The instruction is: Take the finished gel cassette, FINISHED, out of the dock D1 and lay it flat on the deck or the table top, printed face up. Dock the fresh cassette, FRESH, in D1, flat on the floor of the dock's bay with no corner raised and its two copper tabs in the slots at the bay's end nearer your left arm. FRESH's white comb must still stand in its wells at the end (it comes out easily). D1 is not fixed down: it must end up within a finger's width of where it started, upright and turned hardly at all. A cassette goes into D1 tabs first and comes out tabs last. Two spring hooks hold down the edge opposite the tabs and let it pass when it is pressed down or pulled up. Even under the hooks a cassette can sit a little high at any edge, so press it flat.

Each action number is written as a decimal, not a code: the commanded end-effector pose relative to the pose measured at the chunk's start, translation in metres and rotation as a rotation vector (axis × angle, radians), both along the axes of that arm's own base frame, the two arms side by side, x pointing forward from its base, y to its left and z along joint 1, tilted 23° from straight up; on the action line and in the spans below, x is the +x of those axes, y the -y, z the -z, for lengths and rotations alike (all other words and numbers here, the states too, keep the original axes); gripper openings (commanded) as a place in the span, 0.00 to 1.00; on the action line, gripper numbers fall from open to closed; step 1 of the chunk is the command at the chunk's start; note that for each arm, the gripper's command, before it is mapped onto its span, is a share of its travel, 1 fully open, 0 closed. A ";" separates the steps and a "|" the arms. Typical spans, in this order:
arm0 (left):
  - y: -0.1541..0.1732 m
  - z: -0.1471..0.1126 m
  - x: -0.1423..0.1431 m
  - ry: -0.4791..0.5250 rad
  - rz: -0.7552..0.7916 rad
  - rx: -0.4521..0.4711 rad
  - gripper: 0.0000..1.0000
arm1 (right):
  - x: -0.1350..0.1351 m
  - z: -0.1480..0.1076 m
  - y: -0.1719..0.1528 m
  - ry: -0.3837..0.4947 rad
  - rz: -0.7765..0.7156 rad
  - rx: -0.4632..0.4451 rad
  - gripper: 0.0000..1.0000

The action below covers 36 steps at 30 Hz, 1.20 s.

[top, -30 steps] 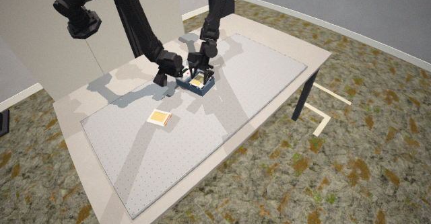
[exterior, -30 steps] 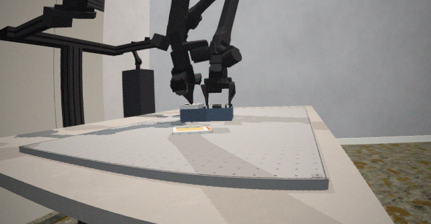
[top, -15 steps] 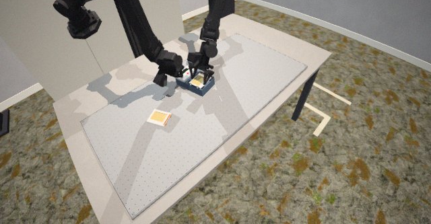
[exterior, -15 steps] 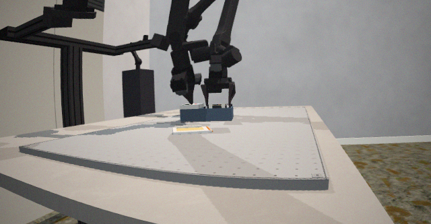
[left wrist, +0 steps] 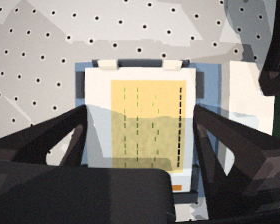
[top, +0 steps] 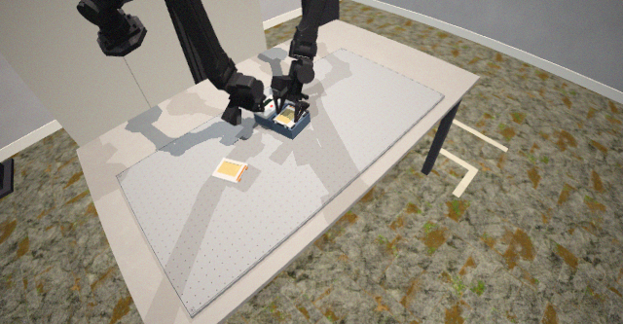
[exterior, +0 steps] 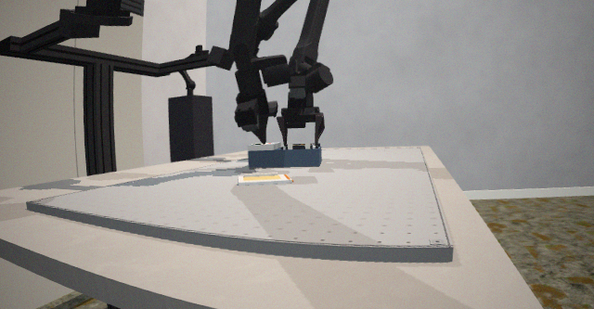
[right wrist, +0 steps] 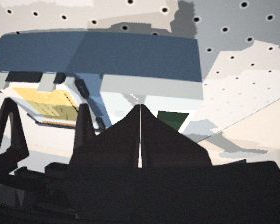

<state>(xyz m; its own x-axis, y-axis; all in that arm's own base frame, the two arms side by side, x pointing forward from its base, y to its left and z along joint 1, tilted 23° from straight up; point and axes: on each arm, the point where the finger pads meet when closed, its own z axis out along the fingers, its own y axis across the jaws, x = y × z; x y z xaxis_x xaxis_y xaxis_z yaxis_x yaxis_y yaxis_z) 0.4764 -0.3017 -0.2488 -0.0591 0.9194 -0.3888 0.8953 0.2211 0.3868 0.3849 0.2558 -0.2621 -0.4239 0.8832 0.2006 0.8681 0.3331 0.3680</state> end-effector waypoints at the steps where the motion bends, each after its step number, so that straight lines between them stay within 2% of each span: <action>1: 0.003 -0.004 0.002 0.006 0.003 -0.004 0.00 | -0.006 0.051 0.047 -0.048 0.064 -0.086 0.00; 36: 0.001 -0.005 0.001 0.010 0.010 -0.020 0.00 | -0.006 0.051 0.047 -0.048 0.064 -0.086 0.00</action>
